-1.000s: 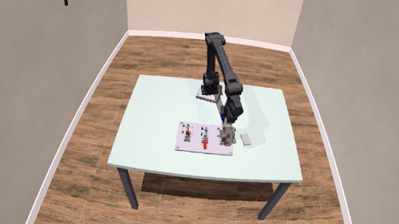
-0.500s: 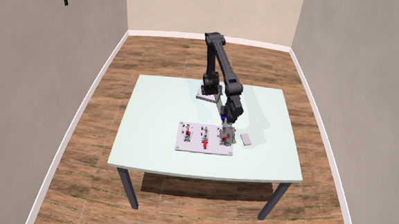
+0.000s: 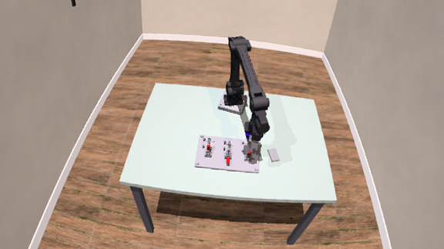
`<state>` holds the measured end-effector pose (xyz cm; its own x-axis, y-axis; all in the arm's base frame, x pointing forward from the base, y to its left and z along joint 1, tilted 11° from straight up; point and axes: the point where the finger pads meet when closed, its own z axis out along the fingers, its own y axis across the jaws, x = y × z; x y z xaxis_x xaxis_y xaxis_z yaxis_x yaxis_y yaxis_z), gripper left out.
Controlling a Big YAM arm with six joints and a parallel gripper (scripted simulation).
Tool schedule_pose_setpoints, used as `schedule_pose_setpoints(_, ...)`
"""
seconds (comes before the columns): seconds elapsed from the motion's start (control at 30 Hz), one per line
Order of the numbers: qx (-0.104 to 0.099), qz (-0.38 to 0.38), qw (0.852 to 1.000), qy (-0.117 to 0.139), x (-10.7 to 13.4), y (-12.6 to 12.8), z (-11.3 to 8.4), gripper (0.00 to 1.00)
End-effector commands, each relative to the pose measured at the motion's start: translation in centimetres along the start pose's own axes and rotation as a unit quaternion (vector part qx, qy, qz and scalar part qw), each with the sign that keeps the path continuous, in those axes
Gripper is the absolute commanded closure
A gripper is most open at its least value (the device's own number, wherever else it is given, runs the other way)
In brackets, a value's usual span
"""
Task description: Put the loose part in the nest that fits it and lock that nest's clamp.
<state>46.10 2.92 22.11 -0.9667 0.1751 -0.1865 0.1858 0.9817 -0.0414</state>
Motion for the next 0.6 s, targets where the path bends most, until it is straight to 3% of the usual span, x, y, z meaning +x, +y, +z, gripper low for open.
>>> schedule_pose_setpoints(0.0,0.002,0.001,1.0,0.003,-0.5,-0.5,2.4,0.55)
schedule_pose_setpoints(0.57,0.001,0.002,1.0,0.004,-0.4,-0.5,8.0,0.55)
